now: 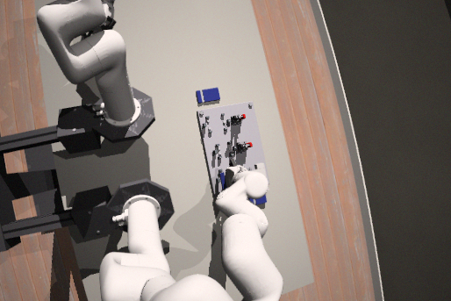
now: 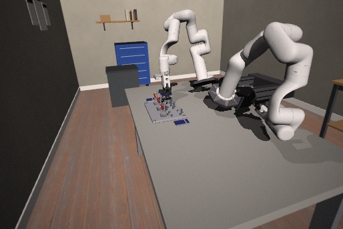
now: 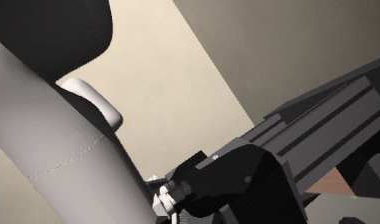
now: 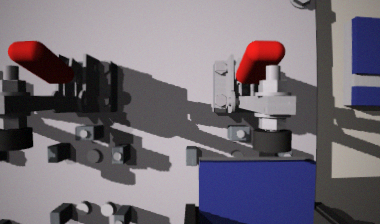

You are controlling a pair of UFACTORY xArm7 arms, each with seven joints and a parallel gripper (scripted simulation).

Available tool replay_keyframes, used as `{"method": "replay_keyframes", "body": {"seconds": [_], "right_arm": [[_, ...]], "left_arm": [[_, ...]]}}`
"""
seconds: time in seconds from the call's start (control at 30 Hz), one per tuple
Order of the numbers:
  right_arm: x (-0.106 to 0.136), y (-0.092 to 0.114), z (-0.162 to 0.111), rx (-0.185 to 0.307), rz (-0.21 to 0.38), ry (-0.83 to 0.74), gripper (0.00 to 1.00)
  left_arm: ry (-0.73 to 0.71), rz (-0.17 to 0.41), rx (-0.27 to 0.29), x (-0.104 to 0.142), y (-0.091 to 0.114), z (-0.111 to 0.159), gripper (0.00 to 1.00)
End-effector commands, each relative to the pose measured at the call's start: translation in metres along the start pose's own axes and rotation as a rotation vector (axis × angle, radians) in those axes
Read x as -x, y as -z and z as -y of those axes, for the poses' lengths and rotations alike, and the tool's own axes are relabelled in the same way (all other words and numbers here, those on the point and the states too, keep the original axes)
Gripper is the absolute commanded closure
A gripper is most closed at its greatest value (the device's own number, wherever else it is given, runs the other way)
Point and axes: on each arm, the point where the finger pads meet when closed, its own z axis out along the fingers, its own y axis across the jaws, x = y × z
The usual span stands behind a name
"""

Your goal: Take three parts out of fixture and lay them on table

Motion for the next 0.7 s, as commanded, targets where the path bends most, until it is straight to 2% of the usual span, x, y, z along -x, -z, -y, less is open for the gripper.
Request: {"method": "replay_keyframes", "body": {"seconds": [0.0, 0.1, 0.43, 0.57, 0.67], "right_arm": [[0.002, 0.016, -0.006, -0.001, -0.004, 0.000, 1.00], [0.003, 0.018, -0.011, -0.001, -0.004, 0.000, 1.00], [0.003, 0.019, -0.085, -0.001, -0.004, 0.000, 1.00], [0.003, 0.008, -0.114, -0.001, -0.004, 0.000, 1.00], [0.003, 0.002, -0.119, -0.001, -0.004, 0.000, 1.00]], "left_arm": [[0.001, 0.001, 0.001, 0.000, 0.001, 0.000, 0.00], [0.001, 0.001, 0.001, 0.000, 0.001, 0.000, 0.00], [0.001, 0.001, 0.001, 0.000, 0.001, 0.000, 0.00], [0.001, 0.001, 0.001, 0.000, 0.001, 0.000, 0.00], [0.001, 0.001, 0.001, 0.000, 0.001, 0.000, 0.00]]}}
